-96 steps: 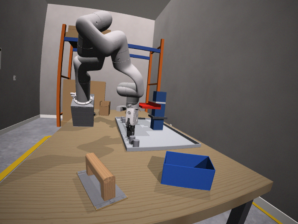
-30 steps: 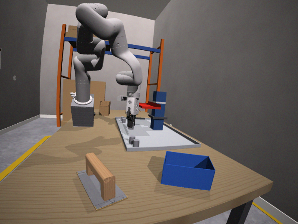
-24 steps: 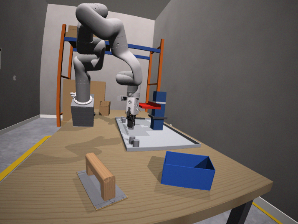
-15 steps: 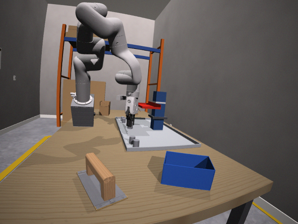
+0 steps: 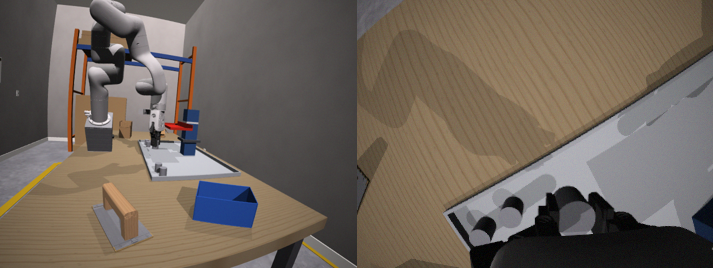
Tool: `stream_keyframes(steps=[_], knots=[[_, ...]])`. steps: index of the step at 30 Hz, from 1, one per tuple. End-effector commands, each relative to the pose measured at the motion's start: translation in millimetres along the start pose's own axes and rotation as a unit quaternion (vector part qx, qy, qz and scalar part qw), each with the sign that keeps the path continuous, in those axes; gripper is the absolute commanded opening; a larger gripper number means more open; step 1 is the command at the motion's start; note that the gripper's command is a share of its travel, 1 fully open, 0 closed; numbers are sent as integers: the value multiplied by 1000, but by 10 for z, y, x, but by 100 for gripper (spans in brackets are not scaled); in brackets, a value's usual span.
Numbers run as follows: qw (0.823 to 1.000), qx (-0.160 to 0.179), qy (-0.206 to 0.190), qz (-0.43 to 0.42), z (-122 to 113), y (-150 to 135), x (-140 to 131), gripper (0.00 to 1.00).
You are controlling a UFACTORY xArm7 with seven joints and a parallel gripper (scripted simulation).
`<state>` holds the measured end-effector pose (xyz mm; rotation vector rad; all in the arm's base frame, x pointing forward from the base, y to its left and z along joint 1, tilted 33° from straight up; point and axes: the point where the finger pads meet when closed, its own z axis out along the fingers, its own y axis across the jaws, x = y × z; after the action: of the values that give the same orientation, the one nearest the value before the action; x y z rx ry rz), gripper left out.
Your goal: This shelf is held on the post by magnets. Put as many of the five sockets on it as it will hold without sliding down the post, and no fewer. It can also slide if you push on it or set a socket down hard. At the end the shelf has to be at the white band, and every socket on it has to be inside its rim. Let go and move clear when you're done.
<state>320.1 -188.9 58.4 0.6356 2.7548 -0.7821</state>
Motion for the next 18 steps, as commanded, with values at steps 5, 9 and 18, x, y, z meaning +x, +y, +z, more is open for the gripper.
stream_keyframes(steps=[5, 9, 18], knots=[[1000, -2, 1, -1, -227, -38, 64, 0], [1000, -2, 1, -1, -285, -49, 82, 0], [1000, -2, 1, -1, -614, -111, 185, 0]])
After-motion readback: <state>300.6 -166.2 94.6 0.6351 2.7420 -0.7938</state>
